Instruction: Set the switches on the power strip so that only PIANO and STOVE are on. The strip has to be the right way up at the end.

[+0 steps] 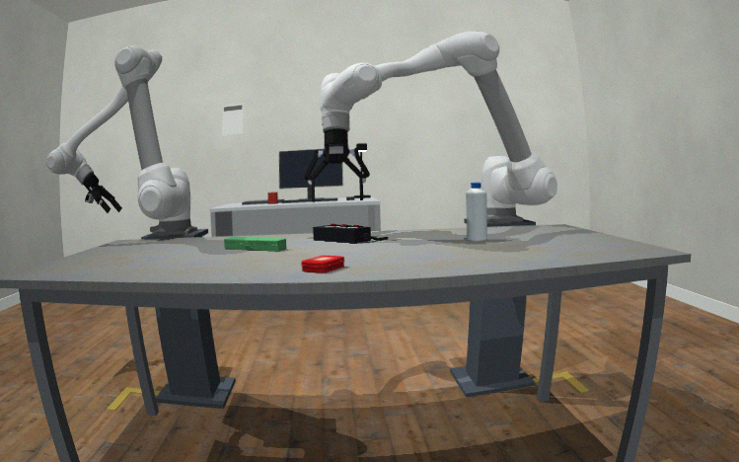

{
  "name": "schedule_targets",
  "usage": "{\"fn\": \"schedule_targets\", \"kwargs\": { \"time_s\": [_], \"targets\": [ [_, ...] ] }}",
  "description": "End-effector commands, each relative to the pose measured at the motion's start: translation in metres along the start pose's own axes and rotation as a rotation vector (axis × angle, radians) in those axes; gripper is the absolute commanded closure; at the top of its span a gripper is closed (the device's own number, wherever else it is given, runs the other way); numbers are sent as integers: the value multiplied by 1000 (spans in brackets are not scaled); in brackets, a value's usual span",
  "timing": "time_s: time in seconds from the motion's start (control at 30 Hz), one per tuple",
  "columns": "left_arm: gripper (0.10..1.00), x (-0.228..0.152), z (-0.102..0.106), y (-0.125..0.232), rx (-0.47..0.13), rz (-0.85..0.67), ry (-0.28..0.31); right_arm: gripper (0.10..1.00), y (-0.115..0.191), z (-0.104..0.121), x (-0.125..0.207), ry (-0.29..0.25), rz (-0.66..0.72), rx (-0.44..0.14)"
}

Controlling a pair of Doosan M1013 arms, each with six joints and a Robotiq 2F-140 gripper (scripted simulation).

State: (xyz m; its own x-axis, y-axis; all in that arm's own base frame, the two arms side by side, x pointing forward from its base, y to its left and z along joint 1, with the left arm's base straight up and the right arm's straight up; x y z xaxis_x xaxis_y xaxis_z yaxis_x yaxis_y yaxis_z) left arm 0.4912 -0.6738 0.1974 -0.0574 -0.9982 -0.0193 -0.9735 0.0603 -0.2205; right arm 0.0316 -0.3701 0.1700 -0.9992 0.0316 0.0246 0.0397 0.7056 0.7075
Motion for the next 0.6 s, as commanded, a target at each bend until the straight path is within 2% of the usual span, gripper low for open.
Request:
{"fn": "schedule_targets", "kwargs": {
  "time_s": [0.0,0.33,0.4,0.5,0.57],
  "targets": [
    [98,0,-1,0,1,0,1,98,0,-1,0,0,0,1],
    [98,0,-1,-1,-1,0,1,98,0,-1,0,0,0,1],
    [98,-5,-9,-12,-44,-5,-3,98,0,-1,0,0,0,1],
    [98,-17,-33,-42,-174,-3,10,98,0,-1,0,0,0,1],
    [98,-17,-33,-42,-174,-3,10,98,0,-1,0,0,0,1]
  ]
}}
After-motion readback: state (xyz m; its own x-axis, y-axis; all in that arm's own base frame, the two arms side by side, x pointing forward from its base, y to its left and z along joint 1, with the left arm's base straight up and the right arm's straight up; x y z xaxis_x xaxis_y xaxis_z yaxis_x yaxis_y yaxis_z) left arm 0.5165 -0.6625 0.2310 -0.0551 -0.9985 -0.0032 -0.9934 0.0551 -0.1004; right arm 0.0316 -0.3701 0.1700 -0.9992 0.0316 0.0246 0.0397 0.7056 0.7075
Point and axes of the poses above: on each arm, the point where the finger pads meet when closed, its own z axis out along the fingers, its own x axis across the jaws, y = z × x, the point moved 7 cm from there along -z, back along the fingers, and after that the axes turned 5 degrees about z, right-handed, at the moved point
